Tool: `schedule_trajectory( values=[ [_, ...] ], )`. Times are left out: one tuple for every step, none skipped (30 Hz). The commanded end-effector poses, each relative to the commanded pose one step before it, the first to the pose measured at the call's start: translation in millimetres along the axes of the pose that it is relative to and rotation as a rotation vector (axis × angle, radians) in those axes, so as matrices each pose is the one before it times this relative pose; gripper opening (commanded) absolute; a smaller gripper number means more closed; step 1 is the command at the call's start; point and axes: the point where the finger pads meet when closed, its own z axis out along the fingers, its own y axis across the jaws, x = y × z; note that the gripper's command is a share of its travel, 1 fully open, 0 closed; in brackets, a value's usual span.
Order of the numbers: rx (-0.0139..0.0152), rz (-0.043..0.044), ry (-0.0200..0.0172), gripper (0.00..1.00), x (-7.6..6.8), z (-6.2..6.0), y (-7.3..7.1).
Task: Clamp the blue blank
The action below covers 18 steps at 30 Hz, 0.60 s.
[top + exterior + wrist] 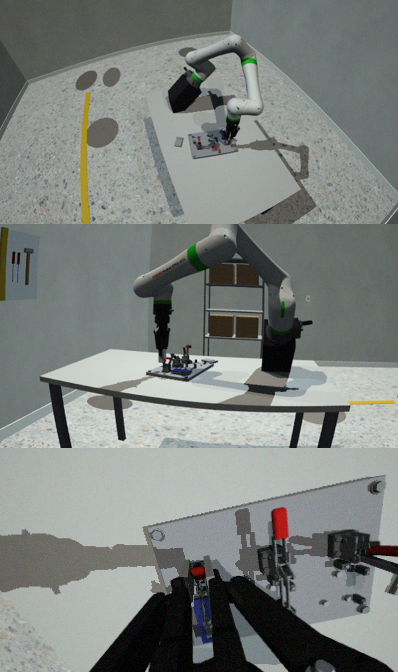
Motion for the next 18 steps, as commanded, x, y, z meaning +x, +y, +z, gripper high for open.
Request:
schedule_trajectory(
  values=[
    [-0.00012,0.00005,0.0018,0.0,2.64,0.39,0.07],
    [0.0,0.0,0.0,0.0,0.79,0.34,0.0],
    [0.0,0.0,0.0,0.0,0.8,0.35,0.0],
    [0.0,0.0,0.0,0.0,0.8,0.35,0.0],
    [0.0,0.0,0.0,0.0,0.8,0.35,0.0],
    [0.0,0.0,0.0,0.0,0.81,0.36,0.0],
    [0.0,0.0,0.0,0.0,0.81,0.36,0.0],
    [0.0,0.0,0.0,0.0,0.81,0.36,0.0],
    [0.0,0.0,0.0,0.0,0.78,0.46,0.0],
    [0.0,0.0,0.0,0.0,0.0,0.0,0.0],
    [0.0,0.0,0.0,0.0,0.0,0.0,0.0],
    [0.0,0.0,0.0,0.0,0.78,0.49,0.0],
    [0.0,0.0,0.0,0.0,0.77,0.49,0.0],
    [0.0,0.0,0.0,0.0,0.77,0.49,0.0],
    [0.0,0.0,0.0,0.0,0.77,0.49,0.0],
    [0.0,0.0,0.0,0.0,0.76,0.49,0.0],
    [0.0,0.0,0.0,0.0,0.76,0.49,0.0],
    [0.0,0.0,0.0,0.0,0.75,0.49,0.0]
  ],
)
